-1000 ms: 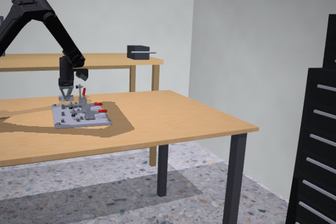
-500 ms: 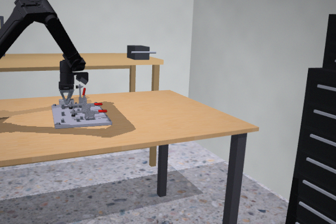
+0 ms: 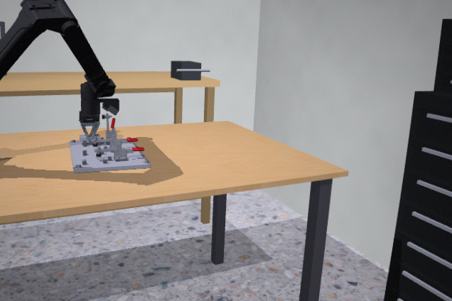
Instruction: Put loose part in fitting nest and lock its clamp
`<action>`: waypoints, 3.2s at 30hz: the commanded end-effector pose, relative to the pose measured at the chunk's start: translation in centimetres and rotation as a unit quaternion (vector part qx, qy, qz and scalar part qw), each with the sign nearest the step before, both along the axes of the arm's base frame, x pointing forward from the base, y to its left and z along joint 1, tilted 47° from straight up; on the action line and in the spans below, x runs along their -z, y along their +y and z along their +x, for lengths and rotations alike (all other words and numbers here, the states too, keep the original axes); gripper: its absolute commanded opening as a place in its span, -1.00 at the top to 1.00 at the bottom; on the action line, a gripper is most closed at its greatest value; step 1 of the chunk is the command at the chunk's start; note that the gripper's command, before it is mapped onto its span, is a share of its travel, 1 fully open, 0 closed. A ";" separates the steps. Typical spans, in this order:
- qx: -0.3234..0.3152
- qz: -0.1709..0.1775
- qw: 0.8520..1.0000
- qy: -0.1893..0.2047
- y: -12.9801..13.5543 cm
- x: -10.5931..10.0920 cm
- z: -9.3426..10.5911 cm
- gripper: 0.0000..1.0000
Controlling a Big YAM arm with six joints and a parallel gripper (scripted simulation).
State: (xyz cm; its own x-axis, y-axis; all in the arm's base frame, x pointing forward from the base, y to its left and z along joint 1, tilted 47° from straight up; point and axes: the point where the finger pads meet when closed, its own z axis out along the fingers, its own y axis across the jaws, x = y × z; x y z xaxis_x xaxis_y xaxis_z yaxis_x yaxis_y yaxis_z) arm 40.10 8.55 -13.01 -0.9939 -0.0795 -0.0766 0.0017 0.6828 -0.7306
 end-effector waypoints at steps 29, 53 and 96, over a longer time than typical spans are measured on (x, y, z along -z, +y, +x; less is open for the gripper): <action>-0.003 0.007 1.000 -0.012 0.5 0.0 1.0 1.00; -0.001 0.003 1.000 -0.005 -0.4 0.3 0.7 1.00; -0.005 0.006 1.000 -0.010 0.0 0.2 1.0 1.00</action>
State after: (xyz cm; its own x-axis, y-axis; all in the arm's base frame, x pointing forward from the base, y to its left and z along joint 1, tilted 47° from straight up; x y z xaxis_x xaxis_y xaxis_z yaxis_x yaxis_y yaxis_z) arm 40.36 8.05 -13.29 -0.9939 -0.0809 -0.0755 -0.0001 0.6829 -0.7305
